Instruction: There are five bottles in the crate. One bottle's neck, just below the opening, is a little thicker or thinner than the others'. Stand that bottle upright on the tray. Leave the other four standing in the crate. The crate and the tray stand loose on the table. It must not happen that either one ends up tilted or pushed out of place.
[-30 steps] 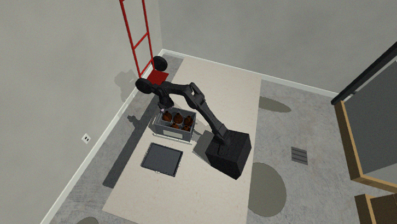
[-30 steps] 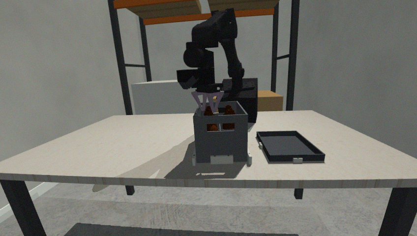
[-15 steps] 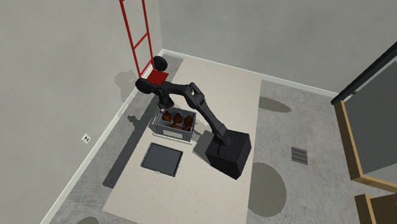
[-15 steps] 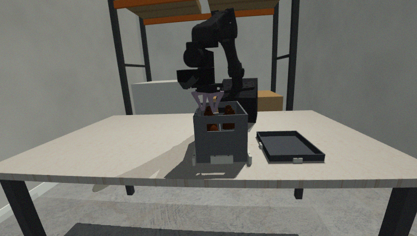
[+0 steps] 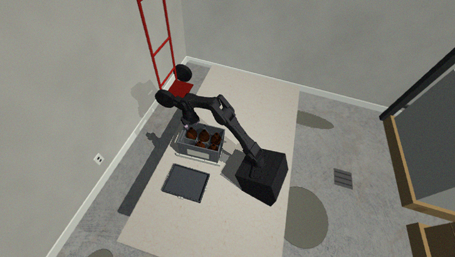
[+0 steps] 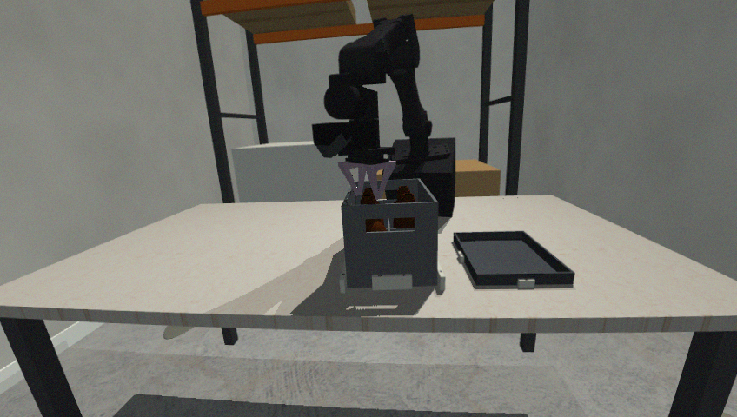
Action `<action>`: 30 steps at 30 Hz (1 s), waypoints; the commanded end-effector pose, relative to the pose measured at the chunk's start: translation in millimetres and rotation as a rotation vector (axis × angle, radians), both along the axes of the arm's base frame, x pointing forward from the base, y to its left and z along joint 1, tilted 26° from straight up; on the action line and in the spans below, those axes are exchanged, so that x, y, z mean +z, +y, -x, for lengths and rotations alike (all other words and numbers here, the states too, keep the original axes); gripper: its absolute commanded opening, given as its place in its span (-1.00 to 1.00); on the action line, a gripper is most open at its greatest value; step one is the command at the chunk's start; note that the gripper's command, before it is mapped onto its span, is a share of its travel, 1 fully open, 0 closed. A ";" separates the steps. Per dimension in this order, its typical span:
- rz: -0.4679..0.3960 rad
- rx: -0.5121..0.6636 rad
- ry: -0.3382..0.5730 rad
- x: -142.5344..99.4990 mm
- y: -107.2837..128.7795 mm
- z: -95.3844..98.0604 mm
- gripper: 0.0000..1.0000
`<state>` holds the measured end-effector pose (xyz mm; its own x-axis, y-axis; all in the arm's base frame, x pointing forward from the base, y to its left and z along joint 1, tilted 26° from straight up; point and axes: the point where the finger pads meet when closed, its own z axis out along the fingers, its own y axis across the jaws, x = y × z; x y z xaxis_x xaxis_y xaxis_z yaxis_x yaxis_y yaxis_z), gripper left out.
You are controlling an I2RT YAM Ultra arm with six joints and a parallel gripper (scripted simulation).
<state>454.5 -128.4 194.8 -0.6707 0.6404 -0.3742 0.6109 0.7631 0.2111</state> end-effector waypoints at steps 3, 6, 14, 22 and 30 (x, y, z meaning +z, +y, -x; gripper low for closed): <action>0.018 -0.001 -0.043 19.5 1.6 -2.9 0.21; 0.018 -0.001 -0.043 19.5 1.6 -2.9 0.21; 0.019 -0.001 -0.046 18.6 1.2 -4.7 0.21; 0.008 0.000 -0.009 -2.4 1.8 -4.6 0.21; 0.012 -0.005 -0.026 -0.5 -0.9 -7.8 0.21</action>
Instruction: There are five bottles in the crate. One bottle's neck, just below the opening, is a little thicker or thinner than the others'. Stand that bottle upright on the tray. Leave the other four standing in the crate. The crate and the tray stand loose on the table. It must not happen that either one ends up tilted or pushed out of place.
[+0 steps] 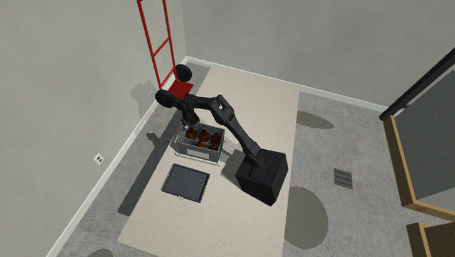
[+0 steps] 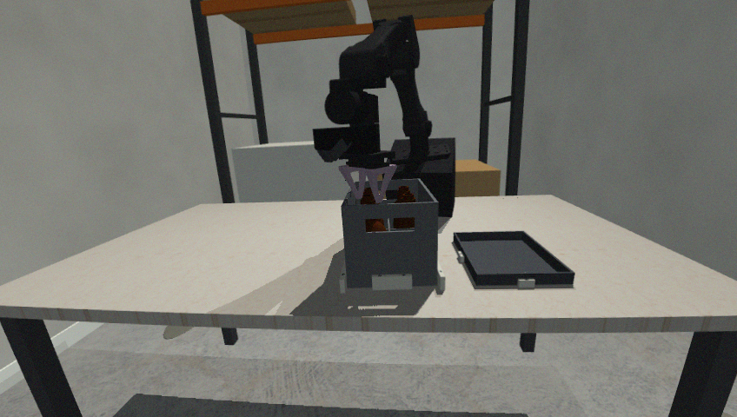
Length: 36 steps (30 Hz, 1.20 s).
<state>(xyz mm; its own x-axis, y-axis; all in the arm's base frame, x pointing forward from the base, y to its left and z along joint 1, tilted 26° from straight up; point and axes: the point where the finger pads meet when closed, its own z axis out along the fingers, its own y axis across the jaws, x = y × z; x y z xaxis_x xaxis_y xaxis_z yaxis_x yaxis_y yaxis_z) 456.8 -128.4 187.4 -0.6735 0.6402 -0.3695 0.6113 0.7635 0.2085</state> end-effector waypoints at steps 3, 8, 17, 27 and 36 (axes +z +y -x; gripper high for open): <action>0.008 -0.005 -0.010 -3.3 0.1 -3.4 0.21; 0.012 -0.004 -0.024 -1.9 0.2 -6.1 0.21; 0.009 -0.002 -0.016 -13.8 0.2 -10.6 0.21; 0.011 -0.005 -0.023 -19.0 -3.0 -16.5 0.21; 0.011 -0.004 -0.024 -20.2 -2.3 -15.7 0.21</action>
